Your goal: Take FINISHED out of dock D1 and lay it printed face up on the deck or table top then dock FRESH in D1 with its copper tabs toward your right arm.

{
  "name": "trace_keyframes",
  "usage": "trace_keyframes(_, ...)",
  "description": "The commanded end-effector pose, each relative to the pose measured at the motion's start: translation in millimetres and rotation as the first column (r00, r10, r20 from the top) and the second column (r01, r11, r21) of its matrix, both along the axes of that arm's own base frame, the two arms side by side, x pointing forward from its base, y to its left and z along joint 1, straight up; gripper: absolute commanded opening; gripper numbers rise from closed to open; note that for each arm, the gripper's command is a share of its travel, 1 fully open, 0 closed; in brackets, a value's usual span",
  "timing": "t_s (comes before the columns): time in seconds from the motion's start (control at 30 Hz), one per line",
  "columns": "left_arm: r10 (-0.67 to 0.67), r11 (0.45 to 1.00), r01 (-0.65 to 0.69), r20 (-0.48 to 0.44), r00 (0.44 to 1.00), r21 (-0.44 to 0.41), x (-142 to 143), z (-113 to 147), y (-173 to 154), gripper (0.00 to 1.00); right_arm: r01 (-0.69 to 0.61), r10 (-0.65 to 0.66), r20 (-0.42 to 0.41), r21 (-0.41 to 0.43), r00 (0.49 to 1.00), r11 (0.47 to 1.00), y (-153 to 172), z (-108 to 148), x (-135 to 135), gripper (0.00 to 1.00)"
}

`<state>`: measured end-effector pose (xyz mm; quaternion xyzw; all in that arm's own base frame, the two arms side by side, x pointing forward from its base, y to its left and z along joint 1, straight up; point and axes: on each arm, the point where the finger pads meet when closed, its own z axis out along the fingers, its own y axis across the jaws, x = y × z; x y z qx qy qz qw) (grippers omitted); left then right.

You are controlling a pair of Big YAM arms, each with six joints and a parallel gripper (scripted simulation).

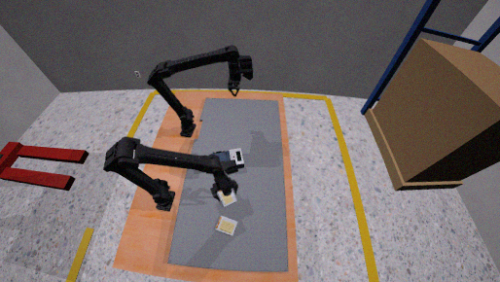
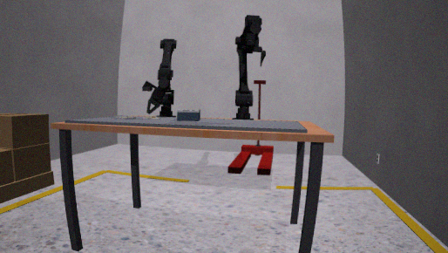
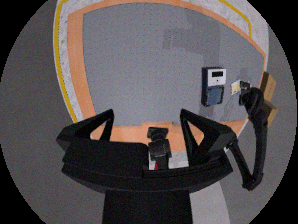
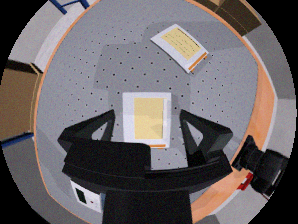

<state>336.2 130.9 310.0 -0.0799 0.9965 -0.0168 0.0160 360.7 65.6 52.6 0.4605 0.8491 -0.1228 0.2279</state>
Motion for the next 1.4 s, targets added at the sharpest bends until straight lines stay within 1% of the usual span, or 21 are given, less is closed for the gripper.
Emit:
trace_keyframes(0.0,-0.009,1.000,0.008,0.039,0.999,0.012,4.7,20.2,2.7,1.00,0.002,-0.002,0.003,0.001,1.000,1.000,4.8,-5.9,0.0,0.98)
trace_keyframes(0.23,-0.009,1.000,0.008,0.039,0.999,0.012,4.7,20.2,2.7,1.00,0.002,-0.002,0.003,0.001,1.000,1.000,4.8,-5.9,0.0,0.98)
trace_keyframes(0.43,-0.009,1.000,0.008,0.039,0.999,0.012,4.7,20.2,2.7,1.00,0.002,-0.002,0.003,0.001,1.000,1.000,5.2,-13.8,0.0,0.98)
trace_keyframes(0.83,-0.009,1.000,0.008,0.039,0.999,0.012,4.7,20.2,2.7,1.00,0.002,-0.002,0.003,0.001,1.000,1.000,5.2,-13.9,0.0,0.98)
trace_keyframes(1.03,-0.009,1.000,0.008,0.039,0.999,0.012,4.7,20.2,2.7,1.00,0.002,-0.002,0.003,0.001,1.000,1.000,5.6,-21.1,0.2,0.98)
trace_keyframes(1.37,-0.009,1.000,0.008,0.039,0.999,0.012,4.7,20.2,2.7,1.00,0.002,-0.002,0.003,0.001,1.000,1.000,5.6,-21.1,0.2,0.98)
